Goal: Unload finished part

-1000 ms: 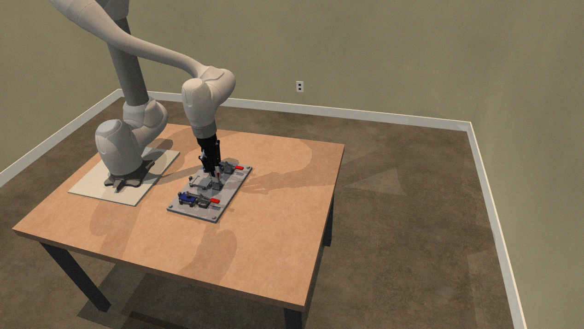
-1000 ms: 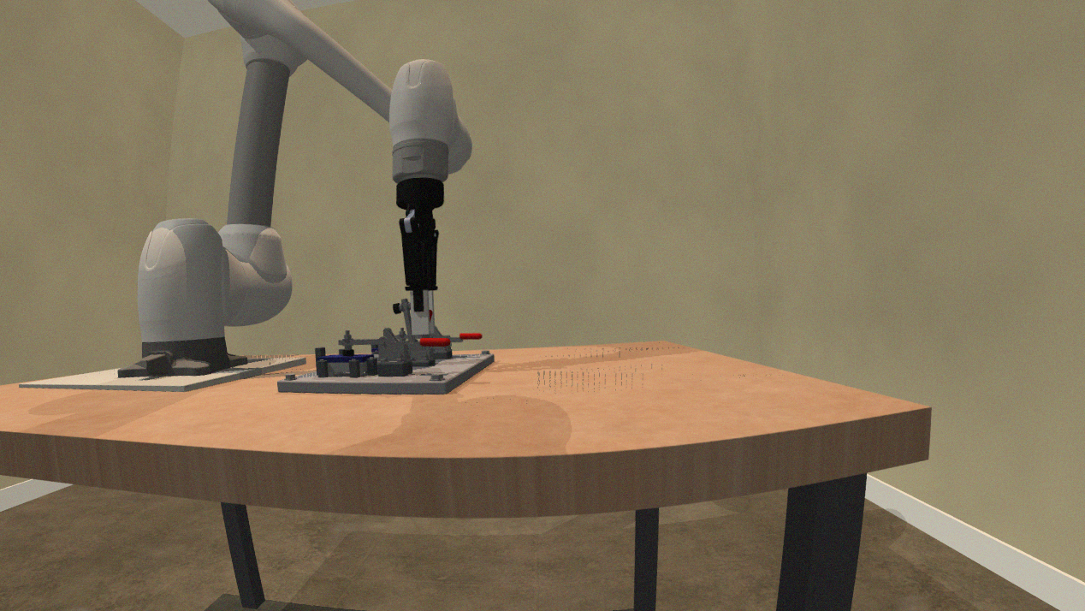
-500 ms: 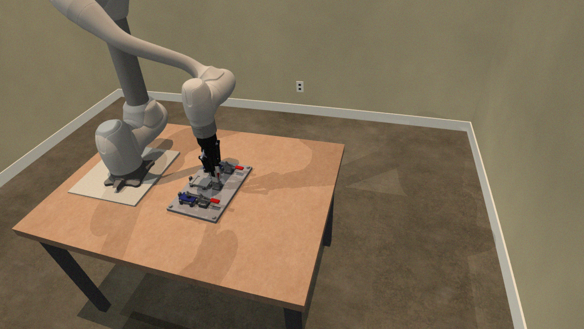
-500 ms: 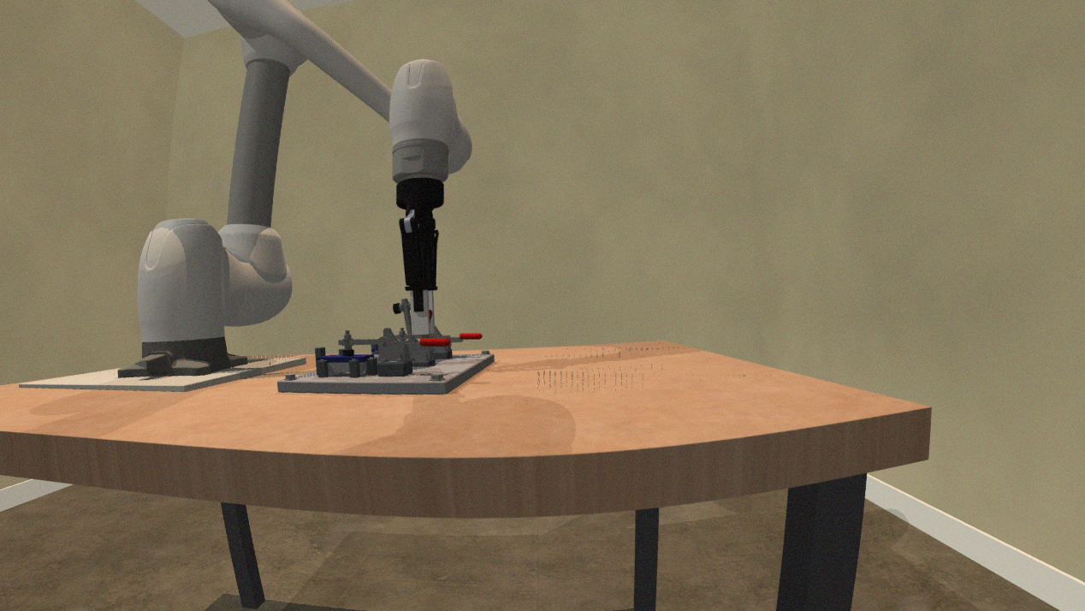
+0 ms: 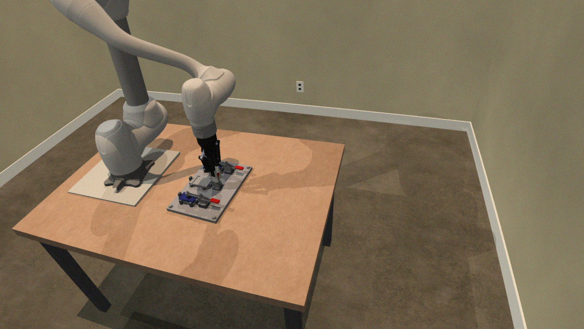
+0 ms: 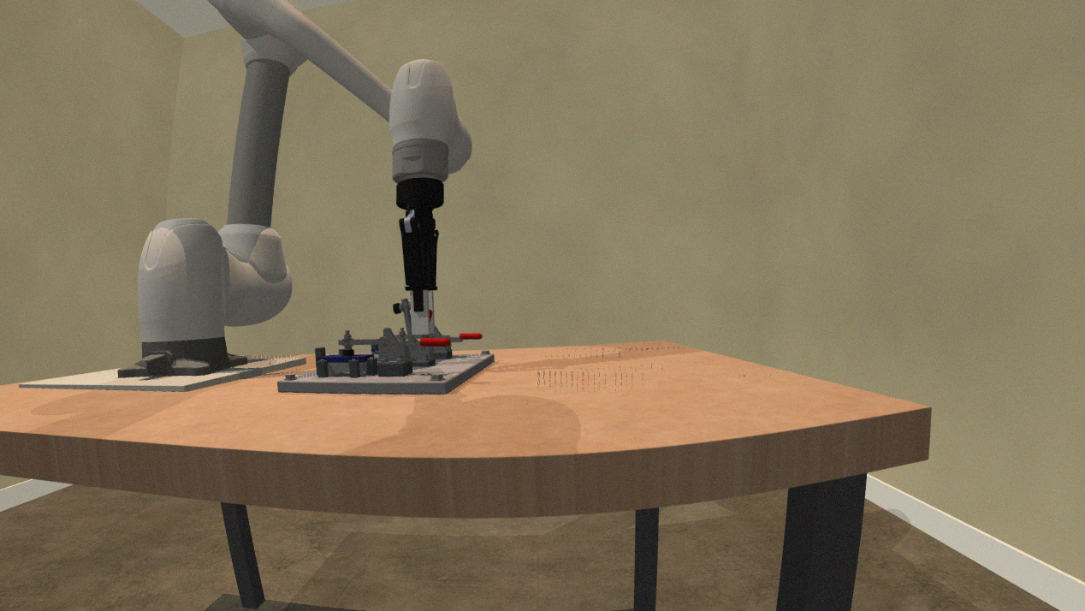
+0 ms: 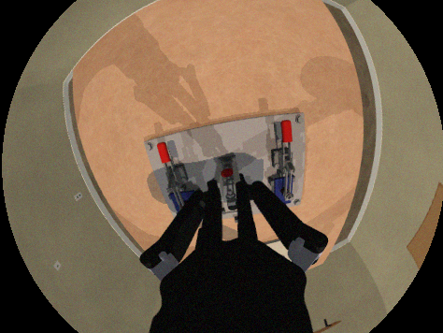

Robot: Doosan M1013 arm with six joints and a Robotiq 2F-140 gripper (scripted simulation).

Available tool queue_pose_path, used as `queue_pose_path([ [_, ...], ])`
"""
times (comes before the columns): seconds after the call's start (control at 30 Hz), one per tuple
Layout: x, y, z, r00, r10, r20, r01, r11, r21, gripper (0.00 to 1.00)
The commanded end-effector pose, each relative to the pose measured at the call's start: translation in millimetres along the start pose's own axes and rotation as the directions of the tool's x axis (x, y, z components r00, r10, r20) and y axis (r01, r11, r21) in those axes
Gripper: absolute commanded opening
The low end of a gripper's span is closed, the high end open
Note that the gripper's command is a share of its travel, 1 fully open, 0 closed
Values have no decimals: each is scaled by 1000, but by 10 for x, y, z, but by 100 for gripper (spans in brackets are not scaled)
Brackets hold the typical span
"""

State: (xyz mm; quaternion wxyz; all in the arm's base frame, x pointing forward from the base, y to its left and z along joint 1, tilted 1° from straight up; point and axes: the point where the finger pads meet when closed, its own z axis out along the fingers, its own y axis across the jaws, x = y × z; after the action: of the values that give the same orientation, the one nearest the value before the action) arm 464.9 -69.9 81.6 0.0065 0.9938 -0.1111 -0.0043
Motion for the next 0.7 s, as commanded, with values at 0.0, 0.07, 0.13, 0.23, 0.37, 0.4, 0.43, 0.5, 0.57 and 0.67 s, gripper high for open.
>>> queue_pose_path([
  [0.0,-3,0,1,1000,0,1,0,1000,0,11],
  [0.07,-3,0,1,1000,0,1,0,1000,0,11],
  [0.13,-4,0,1,1000,0,1,0,1000,0,11],
  [0.23,-7,0,1,1000,0,1,0,1000,0,11],
  [0.37,-12,0,2,1000,0,1,0,1000,0,11],
  [0.4,-15,0,2,1000,0,1,0,1000,0,11],
  [0.43,-18,0,2,1000,0,1,0,1000,0,11],
  [0.5,-24,0,2,1000,0,1,0,1000,0,11],
  [0.57,-31,0,2,1000,0,1,0,1000,0,11],
  [0.67,-39,0,3,1000,0,1,0,1000,0,11],
])
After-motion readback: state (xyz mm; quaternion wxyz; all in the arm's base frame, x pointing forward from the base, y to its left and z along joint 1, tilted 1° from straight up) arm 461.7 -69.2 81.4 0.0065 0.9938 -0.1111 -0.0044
